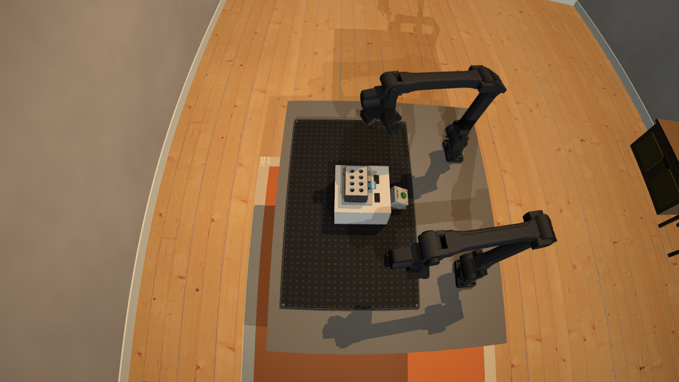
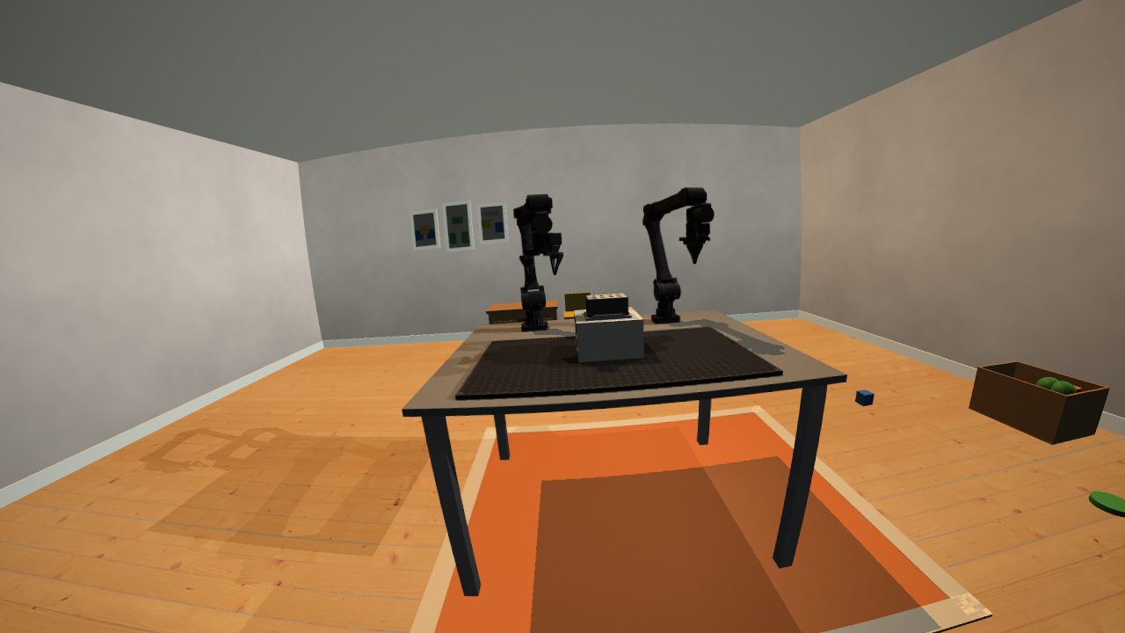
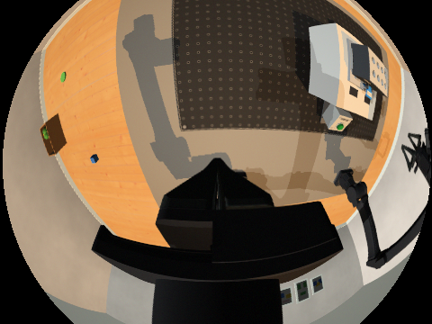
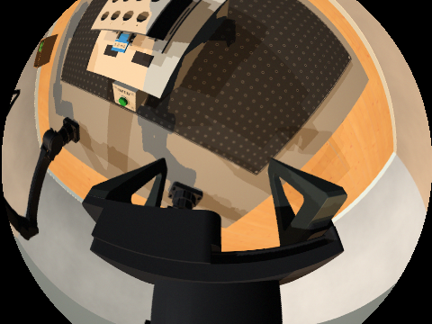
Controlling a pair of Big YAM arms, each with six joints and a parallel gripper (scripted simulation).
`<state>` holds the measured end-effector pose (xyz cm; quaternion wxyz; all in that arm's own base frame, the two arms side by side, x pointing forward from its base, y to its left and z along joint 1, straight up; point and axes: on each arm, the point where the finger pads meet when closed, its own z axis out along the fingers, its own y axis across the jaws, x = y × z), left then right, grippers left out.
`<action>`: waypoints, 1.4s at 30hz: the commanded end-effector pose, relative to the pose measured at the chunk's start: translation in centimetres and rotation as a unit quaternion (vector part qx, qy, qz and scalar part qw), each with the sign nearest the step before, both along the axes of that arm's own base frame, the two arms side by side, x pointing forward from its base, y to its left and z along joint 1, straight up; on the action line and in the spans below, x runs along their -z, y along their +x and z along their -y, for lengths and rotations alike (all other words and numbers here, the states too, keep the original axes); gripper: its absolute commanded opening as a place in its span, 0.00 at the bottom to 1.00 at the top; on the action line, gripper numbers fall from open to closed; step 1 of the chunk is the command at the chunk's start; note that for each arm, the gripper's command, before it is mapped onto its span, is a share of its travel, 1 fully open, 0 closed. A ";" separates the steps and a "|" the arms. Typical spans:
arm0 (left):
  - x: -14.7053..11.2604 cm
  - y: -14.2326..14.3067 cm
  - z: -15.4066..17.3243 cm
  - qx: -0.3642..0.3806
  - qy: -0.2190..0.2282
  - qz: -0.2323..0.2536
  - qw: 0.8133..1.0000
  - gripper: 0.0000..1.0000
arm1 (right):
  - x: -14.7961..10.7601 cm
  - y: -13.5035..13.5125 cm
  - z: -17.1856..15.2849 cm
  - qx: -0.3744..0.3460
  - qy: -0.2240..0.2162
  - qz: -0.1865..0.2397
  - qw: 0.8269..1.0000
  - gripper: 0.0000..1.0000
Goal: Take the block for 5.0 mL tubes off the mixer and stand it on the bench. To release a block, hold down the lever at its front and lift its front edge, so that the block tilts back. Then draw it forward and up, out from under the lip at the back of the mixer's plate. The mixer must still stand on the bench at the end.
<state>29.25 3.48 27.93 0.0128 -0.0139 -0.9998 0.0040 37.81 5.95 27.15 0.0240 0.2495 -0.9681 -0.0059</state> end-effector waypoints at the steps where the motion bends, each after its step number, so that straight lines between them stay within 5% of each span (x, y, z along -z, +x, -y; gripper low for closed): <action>1: -0.9 1.3 -0.1 0.007 0.002 0.010 1.000 0.00 | -3.1 2.7 -1.0 -0.044 0.007 0.040 0.998 1.00; 14: -1.0 2.0 -0.1 -0.001 0.003 0.016 1.000 0.00 | -1.5 5.7 -6.1 -0.161 0.007 0.020 0.987 1.00; 22: -1.1 2.3 -0.2 0.005 0.004 0.020 1.000 0.00 | -3.2 7.1 -8.0 -0.210 0.010 0.036 0.977 1.00; 32: -1.5 2.4 -0.5 0.002 0.004 0.023 1.000 0.00 | -0.7 10.3 -12.3 -0.316 0.010 0.008 0.949 1.00; 42: -0.6 1.9 -0.1 0.008 0.003 0.011 1.000 0.00 | -3.0 12.5 -16.1 -0.391 0.013 0.039 0.920 1.00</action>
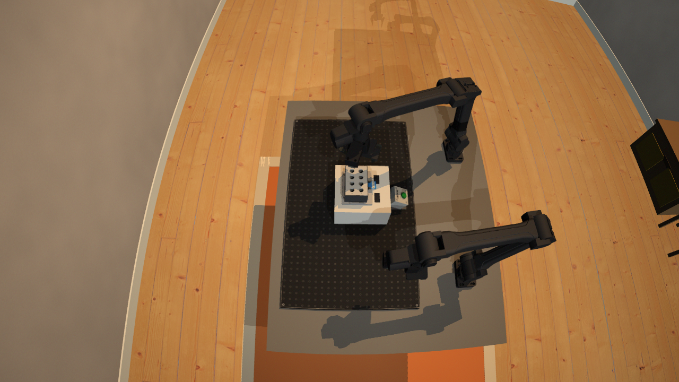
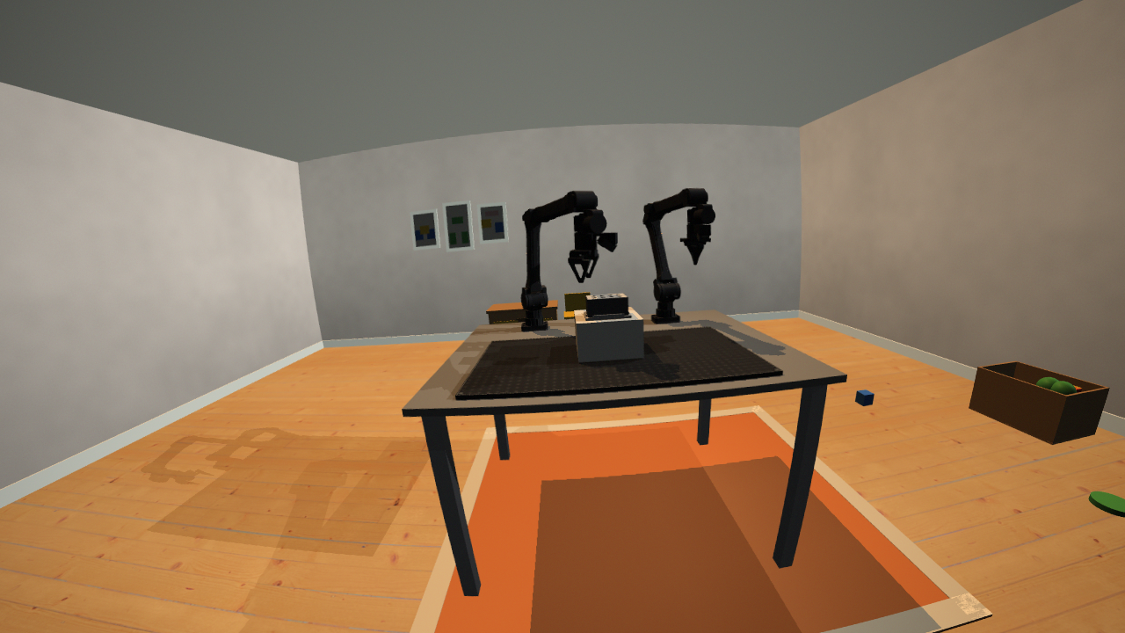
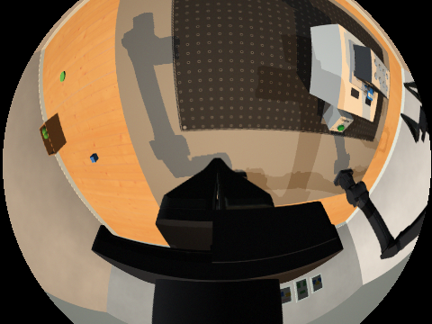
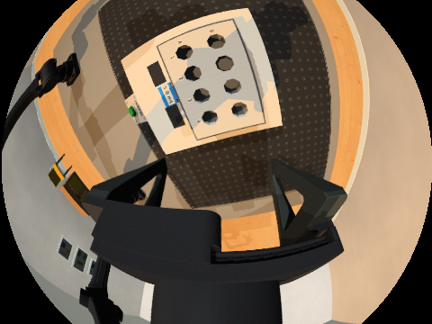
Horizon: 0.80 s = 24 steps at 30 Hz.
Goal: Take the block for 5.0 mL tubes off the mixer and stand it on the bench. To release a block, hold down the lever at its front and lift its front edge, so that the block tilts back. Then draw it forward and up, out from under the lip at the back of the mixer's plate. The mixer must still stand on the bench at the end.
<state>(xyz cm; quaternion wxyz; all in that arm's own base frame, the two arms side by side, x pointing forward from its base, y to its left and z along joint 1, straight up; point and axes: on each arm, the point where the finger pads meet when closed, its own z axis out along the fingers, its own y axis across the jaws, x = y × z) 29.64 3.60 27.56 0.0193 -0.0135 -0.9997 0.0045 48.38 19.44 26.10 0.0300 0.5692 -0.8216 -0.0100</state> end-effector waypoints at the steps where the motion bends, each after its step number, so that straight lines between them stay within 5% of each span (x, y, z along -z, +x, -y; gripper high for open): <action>1: -0.8 1.4 0.1 0.008 0.003 0.015 1.000 0.00 | -3.7 2.3 -3.2 -0.060 0.019 0.044 0.997 1.00; 5: -0.2 1.0 0.1 0.008 0.002 0.007 1.000 0.00 | -1.8 4.0 -5.0 -0.103 0.017 0.035 0.994 1.00; 11: 0.3 0.7 0.1 0.008 0.001 0.000 1.000 0.00 | 1.4 2.6 -2.4 -0.157 0.012 0.011 0.987 1.00; 24: -1.0 0.9 0.1 0.007 0.003 0.019 1.000 0.00 | 0.8 1.9 -3.0 -0.180 0.019 0.035 0.983 1.00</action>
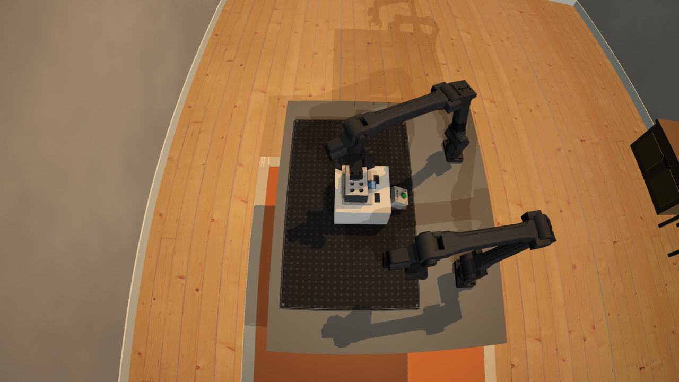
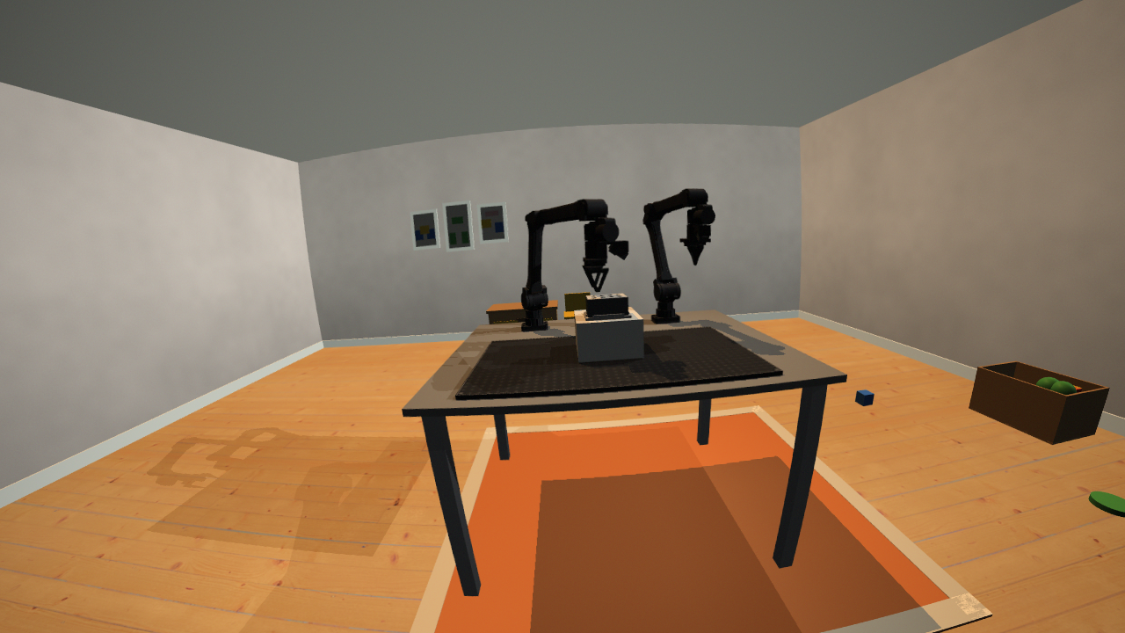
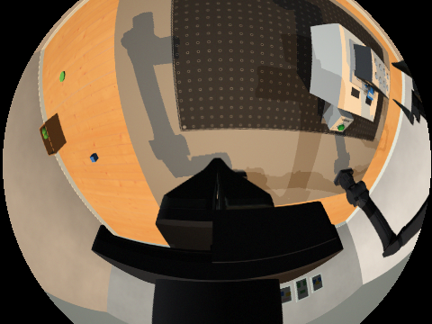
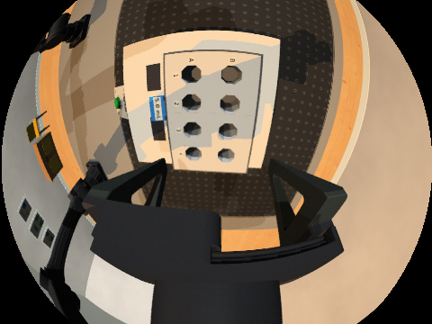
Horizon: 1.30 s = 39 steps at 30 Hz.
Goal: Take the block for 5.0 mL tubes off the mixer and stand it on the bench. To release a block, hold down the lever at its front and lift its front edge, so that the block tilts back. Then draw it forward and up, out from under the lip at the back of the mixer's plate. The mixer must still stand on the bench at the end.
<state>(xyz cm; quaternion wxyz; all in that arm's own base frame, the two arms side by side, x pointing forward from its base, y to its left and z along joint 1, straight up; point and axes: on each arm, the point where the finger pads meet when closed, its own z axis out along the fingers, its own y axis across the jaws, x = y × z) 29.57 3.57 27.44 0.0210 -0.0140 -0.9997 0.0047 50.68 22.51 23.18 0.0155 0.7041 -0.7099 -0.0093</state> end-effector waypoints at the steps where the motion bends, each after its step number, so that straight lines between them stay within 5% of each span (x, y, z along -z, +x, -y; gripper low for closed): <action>1: -1.4 1.0 0.1 0.007 0.003 0.024 1.000 0.00 | -2.2 -0.4 0.4 -0.001 0.010 0.024 1.000 1.00; 7: -2.4 1.0 0.1 0.006 0.005 0.038 0.999 0.00 | -2.5 -0.8 0.9 0.010 0.008 0.019 1.000 1.00; 28: -2.2 1.8 -0.1 0.005 0.004 0.032 0.999 0.00 | 2.6 -0.4 0.0 0.030 -0.002 -0.001 1.000 1.00; 39: -1.1 1.4 0.0 0.005 0.002 0.015 1.000 0.00 | 0.1 -0.4 0.5 0.019 0.004 0.011 1.000 1.00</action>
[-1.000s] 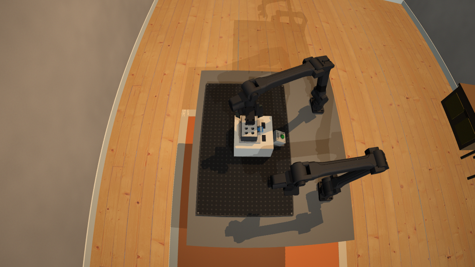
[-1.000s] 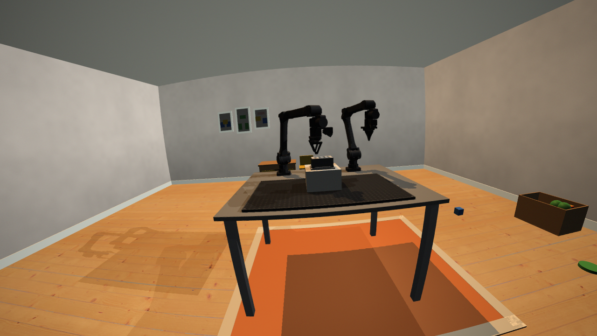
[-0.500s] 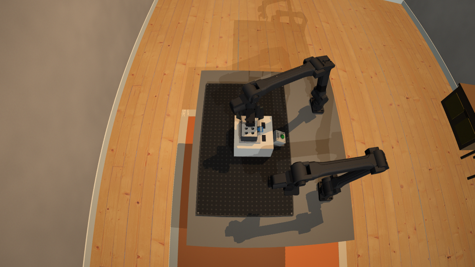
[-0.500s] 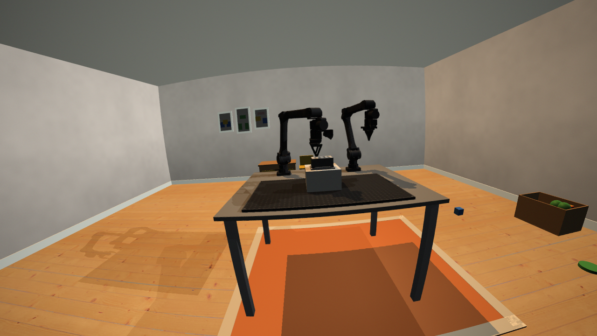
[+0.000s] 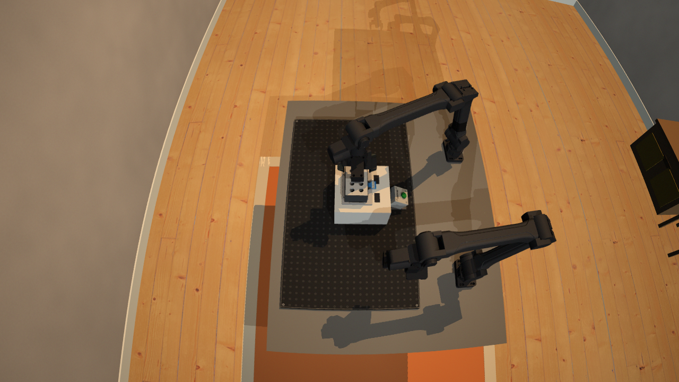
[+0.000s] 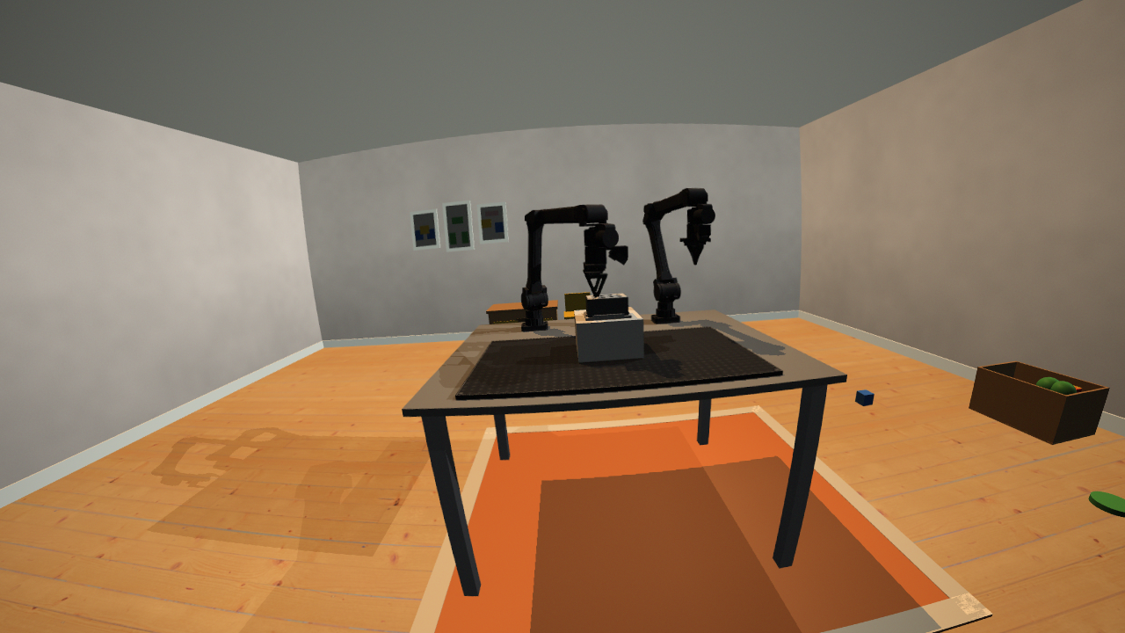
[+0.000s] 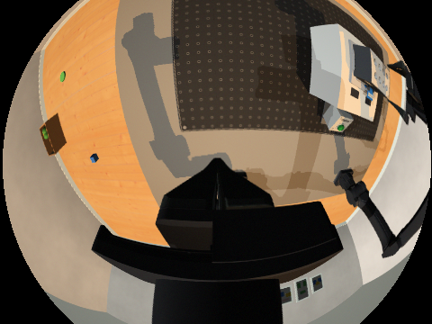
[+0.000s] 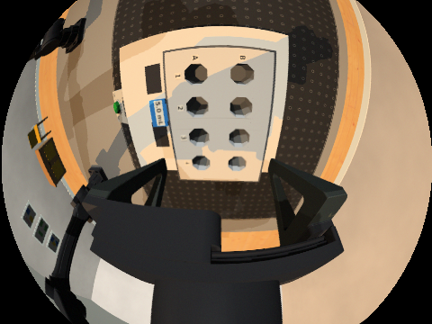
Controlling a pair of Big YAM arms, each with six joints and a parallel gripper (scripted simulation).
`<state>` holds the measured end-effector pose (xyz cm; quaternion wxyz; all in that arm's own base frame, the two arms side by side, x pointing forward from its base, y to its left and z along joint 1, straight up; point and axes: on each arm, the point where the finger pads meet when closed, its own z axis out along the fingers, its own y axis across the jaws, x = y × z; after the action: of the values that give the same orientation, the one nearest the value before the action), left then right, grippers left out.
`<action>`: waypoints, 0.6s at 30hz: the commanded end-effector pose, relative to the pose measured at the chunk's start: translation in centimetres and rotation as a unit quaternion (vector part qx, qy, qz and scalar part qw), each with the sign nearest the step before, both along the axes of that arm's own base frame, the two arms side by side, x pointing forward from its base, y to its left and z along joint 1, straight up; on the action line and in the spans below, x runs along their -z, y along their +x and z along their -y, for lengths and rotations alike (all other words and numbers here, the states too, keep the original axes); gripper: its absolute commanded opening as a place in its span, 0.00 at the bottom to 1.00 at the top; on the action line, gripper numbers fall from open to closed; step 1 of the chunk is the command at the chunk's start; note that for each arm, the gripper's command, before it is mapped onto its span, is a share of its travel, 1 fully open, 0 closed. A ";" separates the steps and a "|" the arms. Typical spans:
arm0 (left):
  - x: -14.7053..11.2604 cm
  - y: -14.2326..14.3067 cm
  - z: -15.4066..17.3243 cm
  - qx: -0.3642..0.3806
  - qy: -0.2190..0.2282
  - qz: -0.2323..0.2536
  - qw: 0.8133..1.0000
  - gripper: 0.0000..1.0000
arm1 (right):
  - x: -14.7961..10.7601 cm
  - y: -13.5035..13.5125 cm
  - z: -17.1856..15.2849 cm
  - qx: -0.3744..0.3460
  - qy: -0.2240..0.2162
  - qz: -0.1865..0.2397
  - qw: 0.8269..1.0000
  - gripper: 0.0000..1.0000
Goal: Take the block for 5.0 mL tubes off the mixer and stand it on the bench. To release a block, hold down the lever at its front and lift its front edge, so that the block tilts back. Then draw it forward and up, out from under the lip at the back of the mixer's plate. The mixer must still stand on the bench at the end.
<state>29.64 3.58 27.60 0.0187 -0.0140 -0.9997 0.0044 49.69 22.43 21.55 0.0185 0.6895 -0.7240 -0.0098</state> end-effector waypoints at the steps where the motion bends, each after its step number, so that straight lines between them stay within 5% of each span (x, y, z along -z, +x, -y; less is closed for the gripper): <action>1: -0.9 1.3 0.0 0.005 0.001 0.013 1.000 0.00 | -1.5 0.6 0.4 -0.001 0.006 0.014 1.000 1.00; 18: 0.1 0.6 0.1 0.004 -0.001 -0.001 1.000 0.00 | -4.9 1.3 -0.3 0.006 0.022 0.050 0.999 1.00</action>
<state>29.58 3.57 27.43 0.0210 -0.0140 -0.9997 0.0047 49.75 22.56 21.77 0.0139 0.6893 -0.7243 -0.0081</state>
